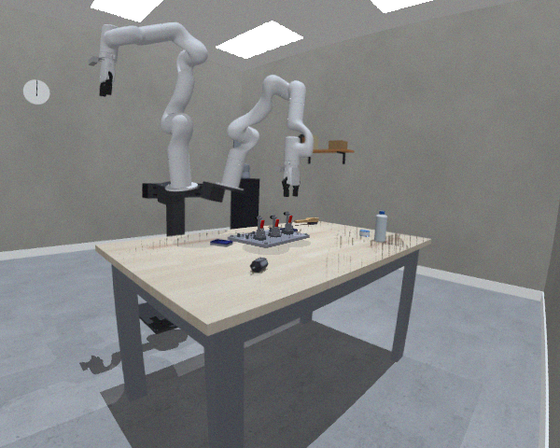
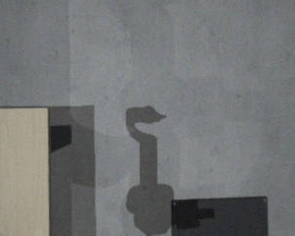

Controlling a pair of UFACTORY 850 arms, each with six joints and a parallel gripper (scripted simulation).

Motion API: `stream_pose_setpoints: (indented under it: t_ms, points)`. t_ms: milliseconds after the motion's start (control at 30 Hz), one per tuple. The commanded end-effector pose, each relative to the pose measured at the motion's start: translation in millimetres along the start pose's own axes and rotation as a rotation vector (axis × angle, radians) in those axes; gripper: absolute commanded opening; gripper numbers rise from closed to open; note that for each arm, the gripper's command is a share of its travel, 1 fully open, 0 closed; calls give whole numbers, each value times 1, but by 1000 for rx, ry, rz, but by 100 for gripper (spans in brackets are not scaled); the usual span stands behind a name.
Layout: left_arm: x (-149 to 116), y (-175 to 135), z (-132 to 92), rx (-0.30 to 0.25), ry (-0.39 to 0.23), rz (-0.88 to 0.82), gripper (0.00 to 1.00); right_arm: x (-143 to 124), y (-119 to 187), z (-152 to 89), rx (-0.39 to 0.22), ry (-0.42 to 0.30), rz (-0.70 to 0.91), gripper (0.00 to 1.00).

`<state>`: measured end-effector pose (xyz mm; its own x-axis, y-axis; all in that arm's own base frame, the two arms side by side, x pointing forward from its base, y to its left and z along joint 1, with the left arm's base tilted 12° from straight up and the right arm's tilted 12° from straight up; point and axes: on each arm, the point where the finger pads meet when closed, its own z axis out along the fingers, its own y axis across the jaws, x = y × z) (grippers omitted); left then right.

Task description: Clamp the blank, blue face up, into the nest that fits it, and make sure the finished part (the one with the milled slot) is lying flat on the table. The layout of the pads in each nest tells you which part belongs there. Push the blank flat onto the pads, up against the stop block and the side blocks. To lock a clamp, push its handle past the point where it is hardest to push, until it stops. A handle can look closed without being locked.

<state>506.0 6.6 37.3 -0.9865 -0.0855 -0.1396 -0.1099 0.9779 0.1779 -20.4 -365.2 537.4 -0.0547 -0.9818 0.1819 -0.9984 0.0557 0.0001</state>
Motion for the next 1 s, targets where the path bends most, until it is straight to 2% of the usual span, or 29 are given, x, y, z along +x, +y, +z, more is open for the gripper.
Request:
stream_pose_setpoints:
  t_ms: [0,533,867,967]
  points:
    - [-1,0,-9,1,16,1,100,0,0,-1,0,2,0,100]
    - [-1,-5,-10,1,16,1,100,0,0,-1,0,2,0,100]
    - [0,-28,-10,1,16,1,100,0,0,-1,0,2,0,100]
    - [1,-44,-10,1,16,1,100,0,0,-1,0,2,0,100]
